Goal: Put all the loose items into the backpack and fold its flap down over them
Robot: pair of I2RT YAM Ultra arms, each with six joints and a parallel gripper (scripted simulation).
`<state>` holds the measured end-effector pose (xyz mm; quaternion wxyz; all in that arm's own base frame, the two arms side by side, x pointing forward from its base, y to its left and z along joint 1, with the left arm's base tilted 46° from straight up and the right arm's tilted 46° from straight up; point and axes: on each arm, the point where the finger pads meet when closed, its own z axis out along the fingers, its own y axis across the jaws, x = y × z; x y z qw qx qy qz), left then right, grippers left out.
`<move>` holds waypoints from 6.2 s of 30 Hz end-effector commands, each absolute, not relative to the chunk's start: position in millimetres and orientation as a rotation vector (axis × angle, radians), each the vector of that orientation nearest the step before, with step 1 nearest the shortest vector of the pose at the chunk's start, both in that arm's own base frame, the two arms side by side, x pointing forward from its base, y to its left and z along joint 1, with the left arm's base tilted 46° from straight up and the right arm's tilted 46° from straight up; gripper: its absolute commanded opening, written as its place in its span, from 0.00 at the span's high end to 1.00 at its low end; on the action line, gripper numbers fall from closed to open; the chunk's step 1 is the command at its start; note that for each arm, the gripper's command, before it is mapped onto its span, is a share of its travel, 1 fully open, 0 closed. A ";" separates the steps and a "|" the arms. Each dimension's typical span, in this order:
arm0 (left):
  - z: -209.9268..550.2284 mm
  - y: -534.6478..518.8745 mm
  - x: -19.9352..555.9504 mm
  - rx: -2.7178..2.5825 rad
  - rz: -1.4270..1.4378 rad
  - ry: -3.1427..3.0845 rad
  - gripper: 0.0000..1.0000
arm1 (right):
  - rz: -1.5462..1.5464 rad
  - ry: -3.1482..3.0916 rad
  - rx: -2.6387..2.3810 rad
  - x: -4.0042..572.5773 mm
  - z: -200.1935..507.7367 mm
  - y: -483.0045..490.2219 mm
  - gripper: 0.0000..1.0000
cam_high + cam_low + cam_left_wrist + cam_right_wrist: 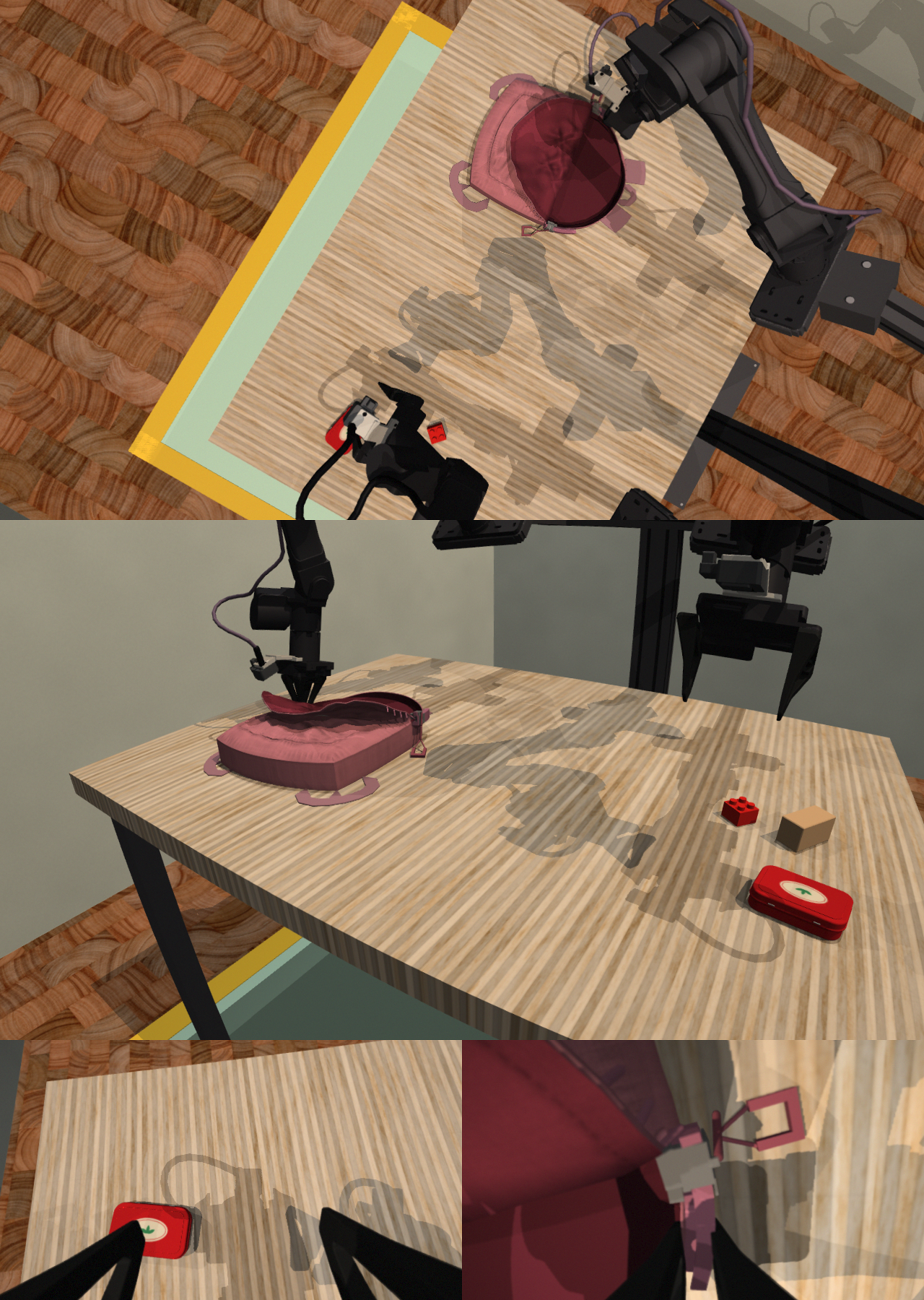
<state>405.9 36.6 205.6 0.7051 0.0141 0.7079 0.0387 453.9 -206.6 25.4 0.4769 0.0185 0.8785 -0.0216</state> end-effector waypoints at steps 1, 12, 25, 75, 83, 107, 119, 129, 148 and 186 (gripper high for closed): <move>209.0 36.8 405.5 0.032 0.087 1.566 0.10 | -0.103 2.177 -0.011 461.1 14.9 -208.3 0.89; 209.0 36.8 405.5 0.032 0.087 1.566 0.10 | -0.094 2.192 -0.007 452.2 4.2 -192.7 0.89; 209.0 36.8 405.5 0.032 0.087 1.566 0.10 | -0.090 2.203 -0.007 452.0 4.3 -152.3 0.89; 209.0 36.8 405.5 0.032 0.087 1.566 0.10 | -0.076 2.217 -0.020 449.1 -10.1 -71.3 0.89; 209.0 36.8 405.5 0.032 0.087 1.566 0.10 | -0.076 2.217 -0.020 448.9 -10.3 -71.5 0.89; 209.0 36.8 405.5 0.032 0.087 1.566 0.10 | -0.077 2.174 -0.007 470.1 9.2 -66.1 0.89; 209.0 36.8 405.5 0.032 0.087 1.566 0.10 | -0.075 2.210 -0.008 460.4 -3.2 -31.4 0.89; 209.0 36.8 405.5 0.032 0.087 1.566 0.10 | -0.078 2.175 -0.009 475.0 8.3 -5.2 0.89; 209.0 36.8 405.5 0.032 0.087 1.566 0.10 | -0.086 2.176 -0.025 475.9 4.9 40.6 0.89; 209.0 36.8 405.5 0.032 0.087 1.566 0.10 | -0.094 2.218 -0.031 455.6 -14.3 38.9 0.89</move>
